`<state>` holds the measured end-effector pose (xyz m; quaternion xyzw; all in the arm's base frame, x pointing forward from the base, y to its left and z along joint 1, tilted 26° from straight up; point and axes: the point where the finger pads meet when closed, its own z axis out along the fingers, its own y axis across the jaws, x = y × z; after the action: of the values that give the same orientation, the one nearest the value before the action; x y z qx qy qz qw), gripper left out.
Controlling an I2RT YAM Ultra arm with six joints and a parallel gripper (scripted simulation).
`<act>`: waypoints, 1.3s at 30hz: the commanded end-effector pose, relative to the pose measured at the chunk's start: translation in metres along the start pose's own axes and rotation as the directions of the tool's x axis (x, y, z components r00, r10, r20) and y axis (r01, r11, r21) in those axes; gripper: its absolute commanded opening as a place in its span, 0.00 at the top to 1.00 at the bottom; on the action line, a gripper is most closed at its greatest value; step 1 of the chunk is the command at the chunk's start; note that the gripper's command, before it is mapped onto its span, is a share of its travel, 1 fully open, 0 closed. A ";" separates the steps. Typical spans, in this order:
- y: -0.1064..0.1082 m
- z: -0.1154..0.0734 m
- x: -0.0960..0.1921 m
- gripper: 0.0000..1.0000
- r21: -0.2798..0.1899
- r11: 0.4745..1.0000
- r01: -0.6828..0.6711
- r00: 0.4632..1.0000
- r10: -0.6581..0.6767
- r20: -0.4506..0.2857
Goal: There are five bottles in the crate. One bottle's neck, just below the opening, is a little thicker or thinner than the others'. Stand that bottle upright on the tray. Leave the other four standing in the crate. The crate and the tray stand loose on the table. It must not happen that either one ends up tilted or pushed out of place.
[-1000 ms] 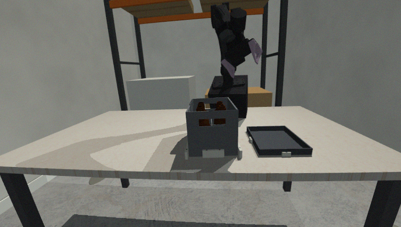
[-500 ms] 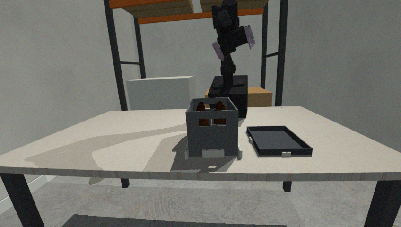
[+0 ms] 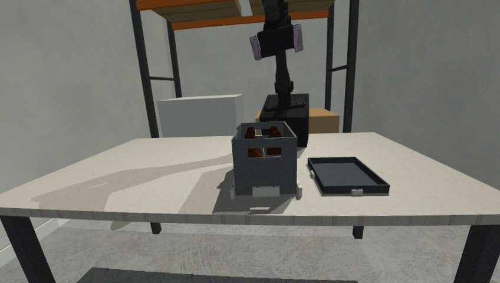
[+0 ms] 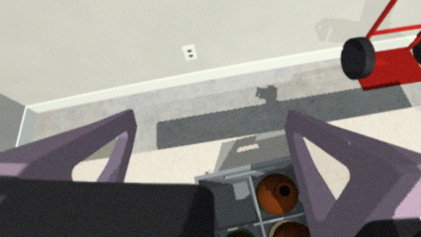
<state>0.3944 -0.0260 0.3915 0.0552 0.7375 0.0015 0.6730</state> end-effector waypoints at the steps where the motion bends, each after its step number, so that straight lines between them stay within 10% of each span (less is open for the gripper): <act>1: -0.011 0.013 0.028 0.00 0.015 1.000 -0.005 0.988 0.008 -0.152; 18: -0.081 0.021 0.118 0.00 0.271 0.949 -0.158 0.799 0.285 -0.530; 33: -0.124 -0.006 0.174 0.00 0.510 0.834 -0.209 0.528 0.536 -0.659; 39: -0.127 -0.013 0.171 0.00 0.532 0.819 -0.215 0.511 0.559 -0.653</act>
<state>0.3628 -0.1362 0.1970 0.3345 0.9122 0.0297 0.2347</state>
